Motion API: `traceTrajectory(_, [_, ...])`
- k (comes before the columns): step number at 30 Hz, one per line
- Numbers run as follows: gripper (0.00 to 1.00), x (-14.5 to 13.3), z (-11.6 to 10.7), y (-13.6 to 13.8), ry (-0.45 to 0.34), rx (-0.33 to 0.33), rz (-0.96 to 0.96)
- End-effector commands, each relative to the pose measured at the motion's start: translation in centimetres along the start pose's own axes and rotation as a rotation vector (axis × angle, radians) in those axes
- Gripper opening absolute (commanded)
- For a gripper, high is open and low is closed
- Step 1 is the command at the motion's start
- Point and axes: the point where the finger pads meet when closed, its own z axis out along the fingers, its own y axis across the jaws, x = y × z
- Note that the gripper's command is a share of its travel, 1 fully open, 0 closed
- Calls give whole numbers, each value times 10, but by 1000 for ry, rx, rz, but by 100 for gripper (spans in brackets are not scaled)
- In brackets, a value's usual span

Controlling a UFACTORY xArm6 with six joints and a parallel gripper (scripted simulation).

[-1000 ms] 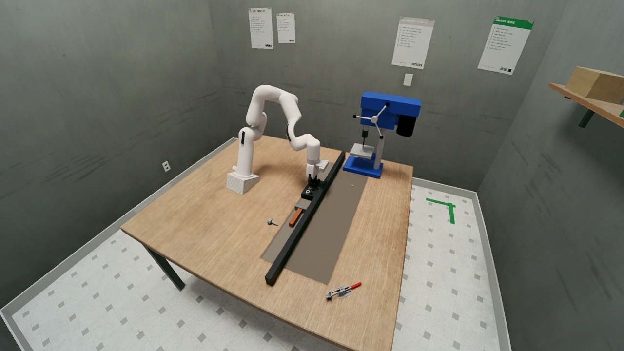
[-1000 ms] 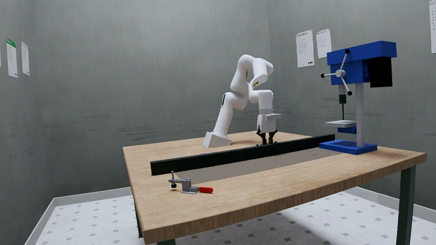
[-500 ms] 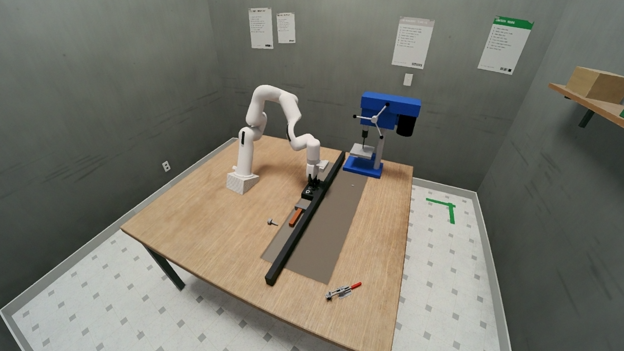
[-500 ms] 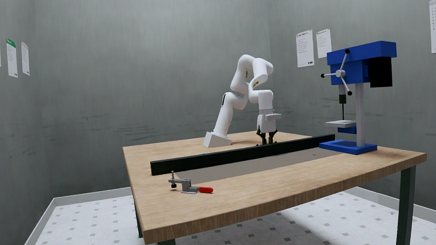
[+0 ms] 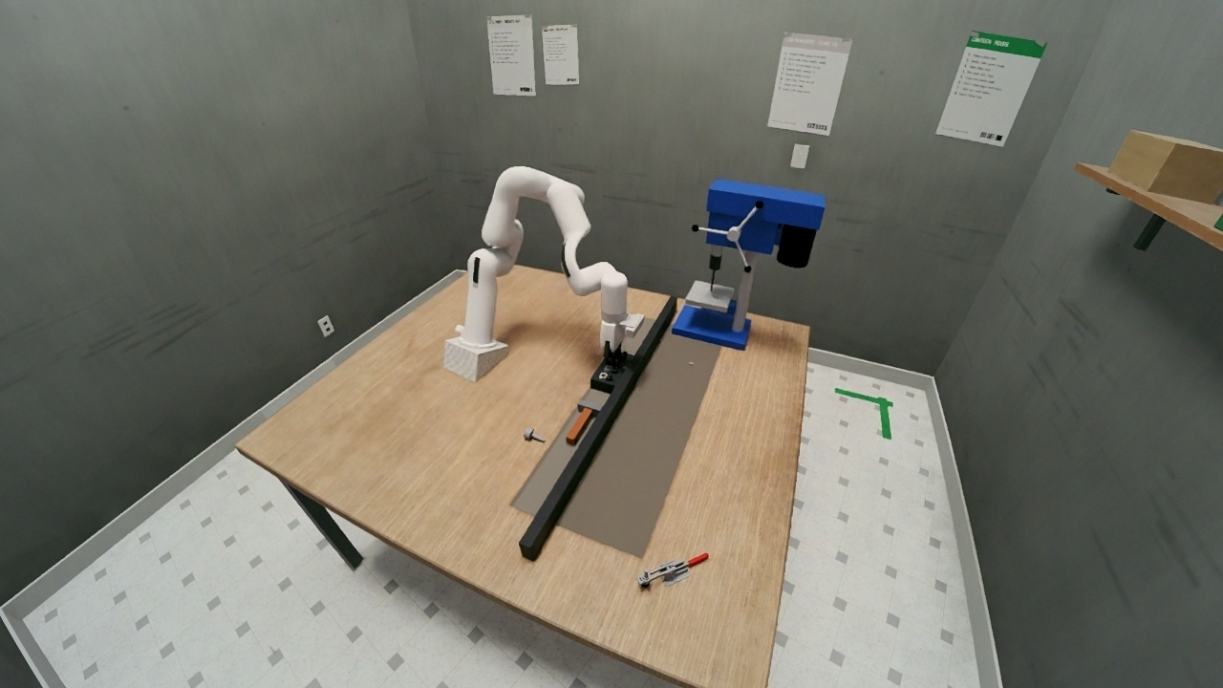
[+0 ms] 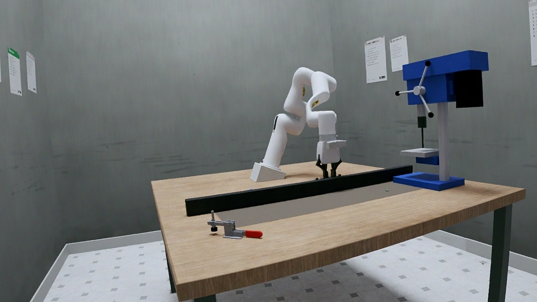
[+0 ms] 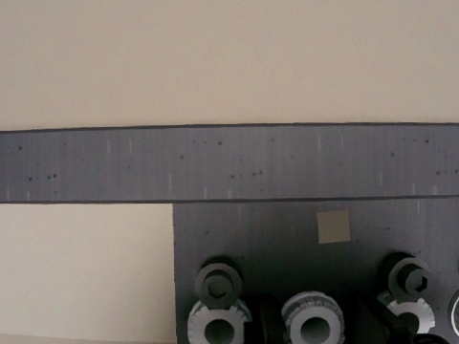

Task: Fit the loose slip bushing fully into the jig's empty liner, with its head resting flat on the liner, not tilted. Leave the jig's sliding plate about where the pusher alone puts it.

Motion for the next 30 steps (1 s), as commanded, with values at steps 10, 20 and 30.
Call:
traceTrajectory(10, [36, 1, -20, 0, 4, 0, -1])
traceTrajectory(20, [36, 1, -33, 0, 4, 0, -1])
traceTrajectory(30, [36, 1, -56, 0, 4, 0, -1])
